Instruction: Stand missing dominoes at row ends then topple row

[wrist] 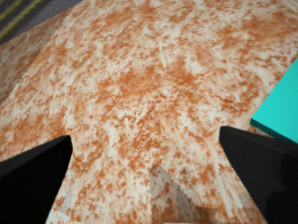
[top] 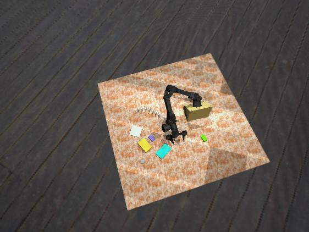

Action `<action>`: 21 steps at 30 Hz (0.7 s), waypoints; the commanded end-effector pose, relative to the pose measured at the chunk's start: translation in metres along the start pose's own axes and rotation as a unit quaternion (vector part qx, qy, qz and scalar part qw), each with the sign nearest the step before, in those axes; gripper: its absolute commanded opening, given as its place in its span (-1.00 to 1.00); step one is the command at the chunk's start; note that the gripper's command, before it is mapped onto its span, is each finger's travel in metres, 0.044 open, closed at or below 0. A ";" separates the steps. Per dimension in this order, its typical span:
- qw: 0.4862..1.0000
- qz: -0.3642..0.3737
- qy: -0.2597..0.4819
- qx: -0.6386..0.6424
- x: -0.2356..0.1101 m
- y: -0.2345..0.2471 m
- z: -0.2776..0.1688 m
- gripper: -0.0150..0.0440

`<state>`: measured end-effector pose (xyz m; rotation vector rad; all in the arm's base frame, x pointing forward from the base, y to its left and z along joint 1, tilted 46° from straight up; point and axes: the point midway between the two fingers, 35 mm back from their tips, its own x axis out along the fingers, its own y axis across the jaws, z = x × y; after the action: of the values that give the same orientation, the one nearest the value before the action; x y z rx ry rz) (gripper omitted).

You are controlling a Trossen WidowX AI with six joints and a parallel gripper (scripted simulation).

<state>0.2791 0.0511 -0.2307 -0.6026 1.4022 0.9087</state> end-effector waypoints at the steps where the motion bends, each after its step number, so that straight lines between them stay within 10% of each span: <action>1: 0.943 -0.101 0.318 0.014 -0.027 0.013 0.021 1.00; 21: 0.891 -0.182 0.416 -0.011 -0.056 0.014 0.036 1.00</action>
<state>0.2912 0.0762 -0.1783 -1.2178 1.9112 0.4265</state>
